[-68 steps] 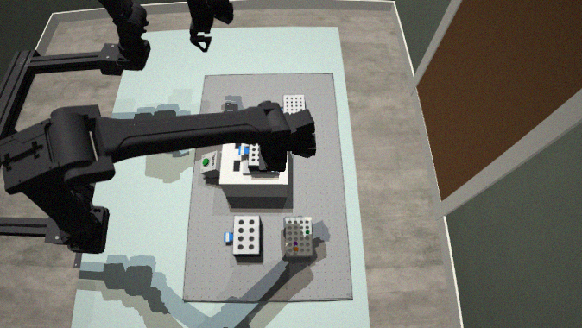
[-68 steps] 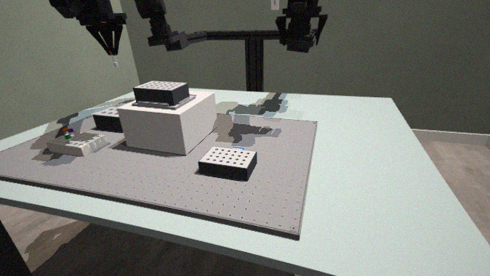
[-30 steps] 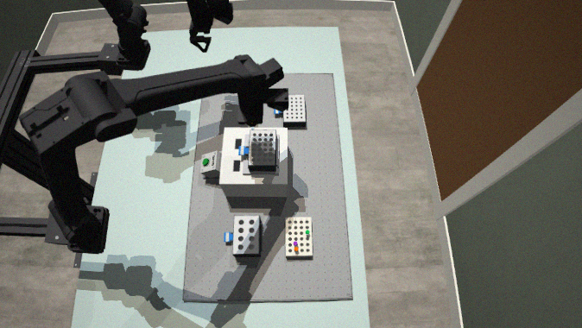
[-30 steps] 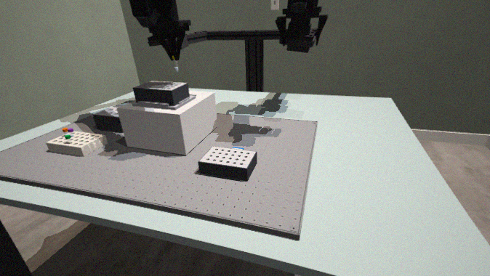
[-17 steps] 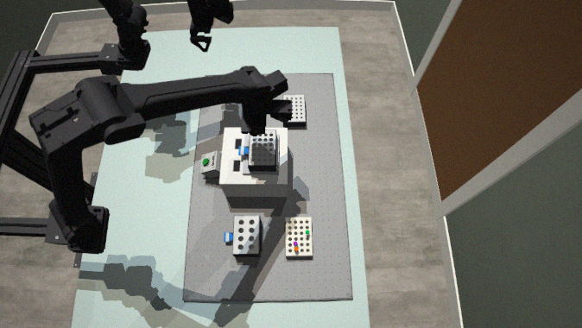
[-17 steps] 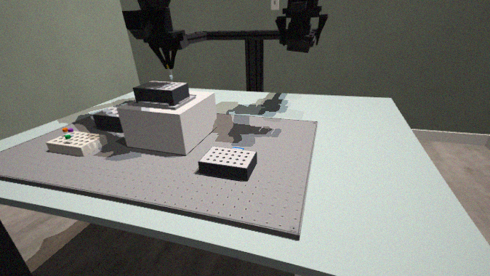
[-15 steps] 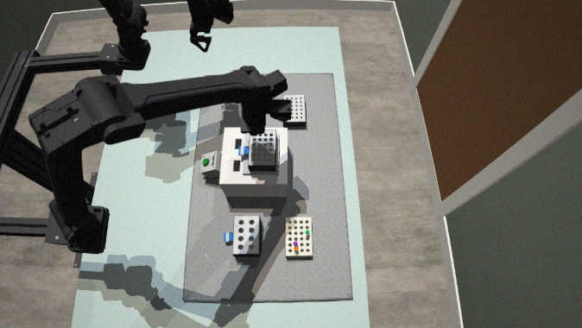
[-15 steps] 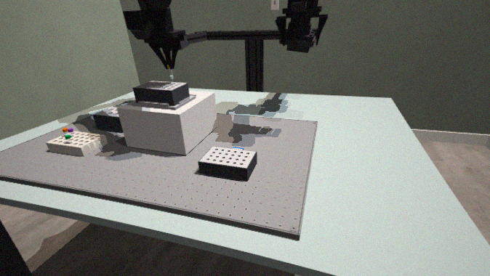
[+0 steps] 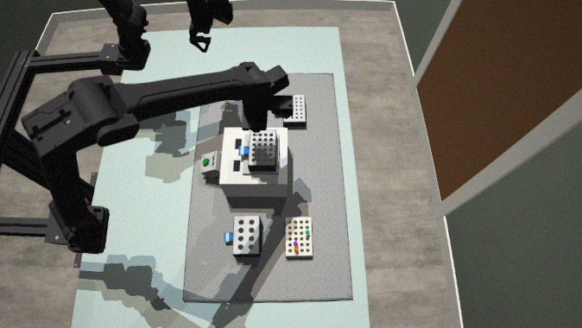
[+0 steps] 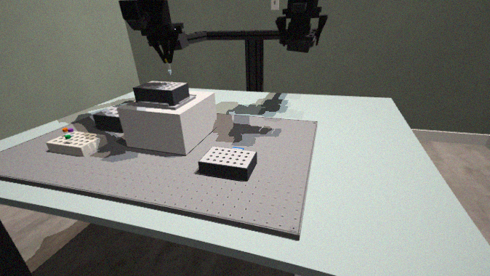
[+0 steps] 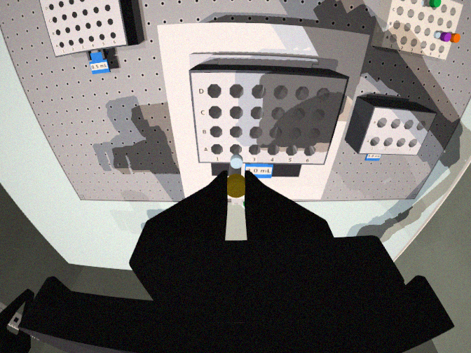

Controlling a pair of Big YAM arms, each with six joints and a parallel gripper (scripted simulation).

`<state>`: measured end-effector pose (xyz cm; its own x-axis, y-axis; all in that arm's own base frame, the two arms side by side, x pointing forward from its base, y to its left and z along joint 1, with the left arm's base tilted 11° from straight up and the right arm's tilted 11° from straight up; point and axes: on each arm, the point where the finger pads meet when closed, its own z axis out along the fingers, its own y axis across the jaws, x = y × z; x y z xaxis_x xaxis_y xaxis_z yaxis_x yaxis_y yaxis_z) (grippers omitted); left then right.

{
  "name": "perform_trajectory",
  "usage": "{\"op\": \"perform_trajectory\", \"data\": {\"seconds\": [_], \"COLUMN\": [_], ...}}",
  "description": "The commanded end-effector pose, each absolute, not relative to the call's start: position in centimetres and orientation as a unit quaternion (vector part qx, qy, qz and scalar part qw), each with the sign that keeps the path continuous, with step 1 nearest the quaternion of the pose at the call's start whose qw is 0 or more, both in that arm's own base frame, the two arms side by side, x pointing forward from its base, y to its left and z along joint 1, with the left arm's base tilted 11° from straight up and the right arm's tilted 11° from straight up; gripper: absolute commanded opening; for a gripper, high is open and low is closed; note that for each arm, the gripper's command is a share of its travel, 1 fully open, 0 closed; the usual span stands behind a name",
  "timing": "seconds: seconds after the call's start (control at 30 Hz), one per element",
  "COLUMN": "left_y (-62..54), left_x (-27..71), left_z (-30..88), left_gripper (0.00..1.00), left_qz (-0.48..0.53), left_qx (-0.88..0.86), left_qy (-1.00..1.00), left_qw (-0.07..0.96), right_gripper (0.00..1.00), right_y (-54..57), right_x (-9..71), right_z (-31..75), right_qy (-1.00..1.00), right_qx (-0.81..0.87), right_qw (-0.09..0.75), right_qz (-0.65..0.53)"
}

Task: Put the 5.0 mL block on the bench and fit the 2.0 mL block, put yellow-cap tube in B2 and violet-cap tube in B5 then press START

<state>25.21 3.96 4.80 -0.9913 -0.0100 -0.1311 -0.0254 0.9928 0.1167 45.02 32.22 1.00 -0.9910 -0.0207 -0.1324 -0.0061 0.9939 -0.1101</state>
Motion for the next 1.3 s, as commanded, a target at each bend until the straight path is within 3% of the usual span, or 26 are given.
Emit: {"op": "perform_trajectory", "data": {"seconds": [0.0,0.6,1.27], "left_y": [4.5,4.5,4.4], "left_x": [26.9,27.6,26.3], "left_z": [6.4,7.0,5.9], "left_gripper": [1.00,1.00,1.00], "left_qz": [0.062,0.062,0.061], "left_qx": [-0.021,-0.021,-0.020], "left_qy": [0.994,0.993,0.995], "left_qw": [0.090,0.097,0.081], "right_gripper": [0.09,0.09,0.09], "right_y": [32.9,32.4,33.5], "right_x": [47.0,46.7,46.4], "right_z": [3.6,1.1,2.9], "right_qy": [0.995,0.996,0.995], "right_qx": [-0.004,-0.005,-0.015], "right_qw": [0.084,0.061,0.088], "right_qz": [-0.043,-0.062,-0.041]}}
